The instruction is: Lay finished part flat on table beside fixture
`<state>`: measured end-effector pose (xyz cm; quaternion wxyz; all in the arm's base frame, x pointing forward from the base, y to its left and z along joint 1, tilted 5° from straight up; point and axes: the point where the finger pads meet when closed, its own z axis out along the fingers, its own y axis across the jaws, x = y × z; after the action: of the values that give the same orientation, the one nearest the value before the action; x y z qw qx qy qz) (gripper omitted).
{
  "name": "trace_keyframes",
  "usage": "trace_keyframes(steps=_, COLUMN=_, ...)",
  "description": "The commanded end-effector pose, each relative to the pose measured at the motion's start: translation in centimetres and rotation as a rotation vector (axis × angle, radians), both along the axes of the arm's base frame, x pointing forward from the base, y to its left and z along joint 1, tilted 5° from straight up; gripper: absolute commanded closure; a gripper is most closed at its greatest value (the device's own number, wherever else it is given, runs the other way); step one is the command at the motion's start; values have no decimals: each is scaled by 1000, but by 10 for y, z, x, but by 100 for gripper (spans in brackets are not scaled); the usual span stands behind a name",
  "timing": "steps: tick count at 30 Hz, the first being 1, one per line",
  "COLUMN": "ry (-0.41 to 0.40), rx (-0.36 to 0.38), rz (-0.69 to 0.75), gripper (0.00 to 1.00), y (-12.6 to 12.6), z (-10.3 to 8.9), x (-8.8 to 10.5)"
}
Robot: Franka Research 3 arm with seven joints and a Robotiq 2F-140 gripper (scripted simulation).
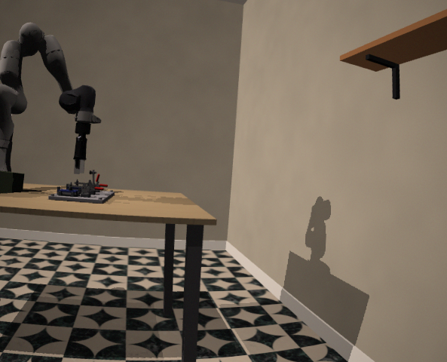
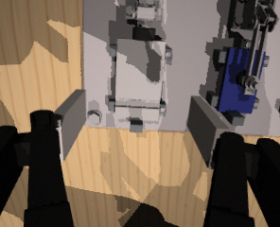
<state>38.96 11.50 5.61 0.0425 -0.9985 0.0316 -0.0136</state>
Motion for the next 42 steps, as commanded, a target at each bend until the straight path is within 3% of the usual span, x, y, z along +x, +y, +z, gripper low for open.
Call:
trace_keyframes(steps=1, ry=-17, rx=-3, rz=-4, gripper=42, y=0, z=-9, x=6)
trace_keyframes(steps=16, ry=-17, rx=-3, rz=-4, gripper=42, y=2, z=-36, x=7)
trace_keyframes(steps=42, ry=-17, rx=-3, rz=-4, gripper=42, y=2, z=-38, x=7)
